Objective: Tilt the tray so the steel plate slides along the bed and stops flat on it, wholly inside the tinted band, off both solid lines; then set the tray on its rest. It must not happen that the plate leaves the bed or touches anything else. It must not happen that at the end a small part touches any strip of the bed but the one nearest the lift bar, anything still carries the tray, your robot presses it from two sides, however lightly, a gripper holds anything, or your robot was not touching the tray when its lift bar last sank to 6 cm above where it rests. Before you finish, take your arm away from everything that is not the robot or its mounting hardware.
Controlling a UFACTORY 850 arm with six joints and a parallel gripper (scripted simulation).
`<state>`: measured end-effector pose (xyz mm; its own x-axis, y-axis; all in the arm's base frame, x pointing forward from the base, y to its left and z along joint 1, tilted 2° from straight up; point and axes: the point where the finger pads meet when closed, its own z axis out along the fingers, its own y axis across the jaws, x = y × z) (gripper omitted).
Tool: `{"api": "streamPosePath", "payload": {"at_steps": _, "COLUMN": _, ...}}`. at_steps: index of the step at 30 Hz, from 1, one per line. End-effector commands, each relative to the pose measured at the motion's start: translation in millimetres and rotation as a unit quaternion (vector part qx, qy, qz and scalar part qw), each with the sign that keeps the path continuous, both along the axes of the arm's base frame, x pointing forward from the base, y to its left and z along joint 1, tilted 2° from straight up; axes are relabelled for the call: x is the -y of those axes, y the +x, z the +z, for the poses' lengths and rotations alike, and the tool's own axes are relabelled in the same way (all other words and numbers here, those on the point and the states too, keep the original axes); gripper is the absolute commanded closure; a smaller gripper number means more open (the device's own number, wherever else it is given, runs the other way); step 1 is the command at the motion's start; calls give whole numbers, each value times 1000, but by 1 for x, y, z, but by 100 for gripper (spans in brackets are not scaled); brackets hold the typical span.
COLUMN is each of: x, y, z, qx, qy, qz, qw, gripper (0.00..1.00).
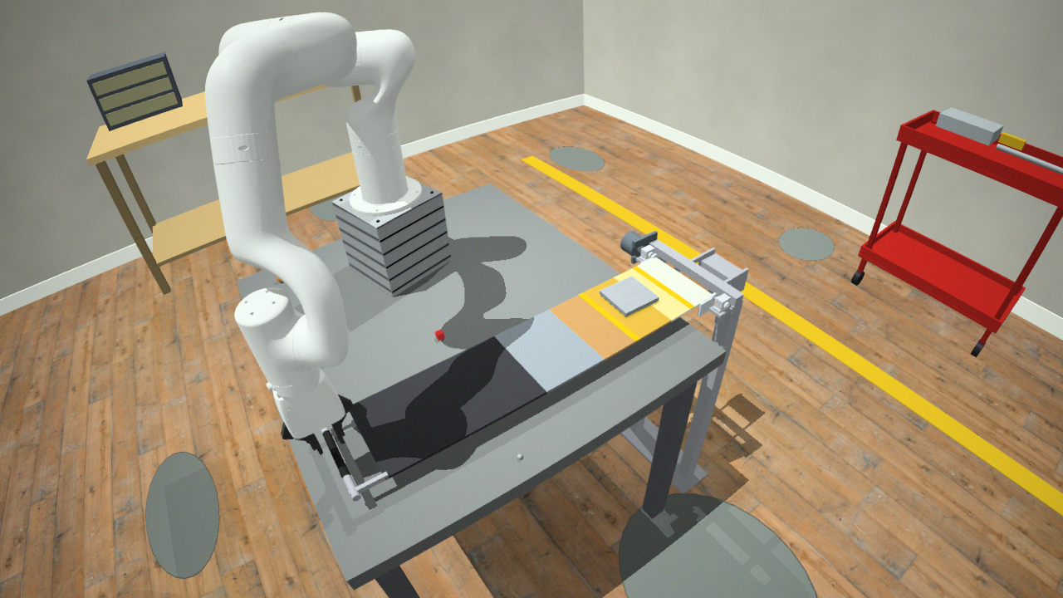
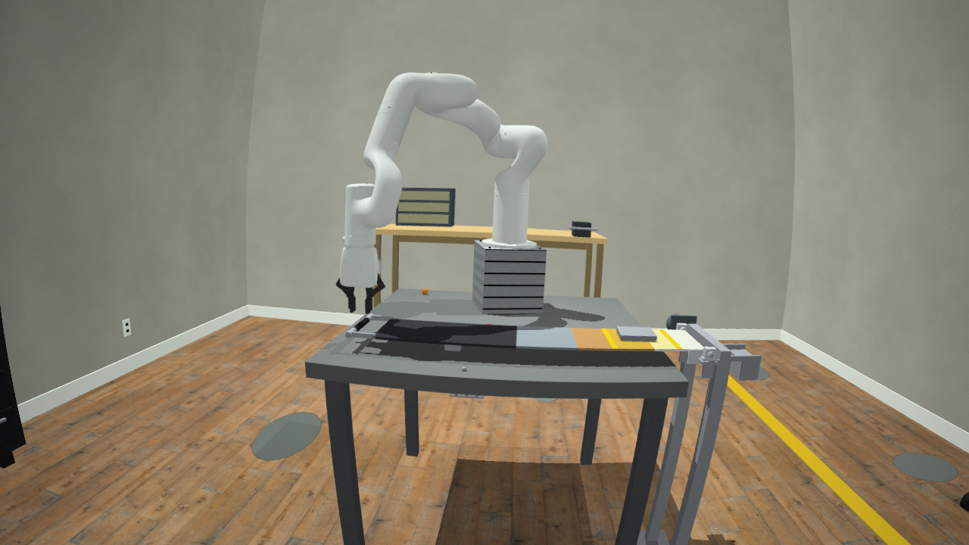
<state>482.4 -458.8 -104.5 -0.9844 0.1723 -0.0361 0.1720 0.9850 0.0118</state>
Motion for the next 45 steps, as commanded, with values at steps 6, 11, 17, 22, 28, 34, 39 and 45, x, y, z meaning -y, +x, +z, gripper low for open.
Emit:
{"api": "streamPosePath", "payload": {"at_steps": 6, "x": 1, "y": -1, "z": 41, "qx": 1, "qy": -1, "qz": 0, "qw": 1000, "gripper": 60}}
{"api": "streamPosePath", "payload": {"at_steps": 11, "x": 1, "y": -1, "z": 49, "qx": 1, "qy": -1, "qz": 0, "qw": 1000, "gripper": 60}}
{"api": "streamPosePath", "payload": {"at_steps": 17, "x": 1, "y": -1, "z": 56, "qx": 1, "qy": -1, "qz": 0, "qw": 1000, "gripper": 60}}
{"api": "streamPosePath", "payload": {"at_steps": 22, "x": 1, "y": -1, "z": 57, "qx": 1, "qy": -1, "qz": 0, "qw": 1000, "gripper": 0}}
{"api": "streamPosePath", "payload": {"at_steps": 28, "x": 1, "y": -1, "z": 57, "qx": 1, "qy": -1, "qz": 0, "qw": 1000, "gripper": 0}}
{"api": "streamPosePath", "payload": {"at_steps": 34, "x": 1, "y": -1, "z": 57, "qx": 1, "qy": -1, "qz": 0, "qw": 1000, "gripper": 0}}
{"api": "streamPosePath", "payload": {"at_steps": 39, "x": 1, "y": -1, "z": 57, "qx": 1, "qy": -1, "qz": 0, "qw": 1000, "gripper": 0}}
{"api": "streamPosePath", "payload": {"at_steps": 45, "x": 1, "y": -1, "z": 57, "qx": 1, "qy": -1, "qz": 0, "qw": 1000, "gripper": 0}}
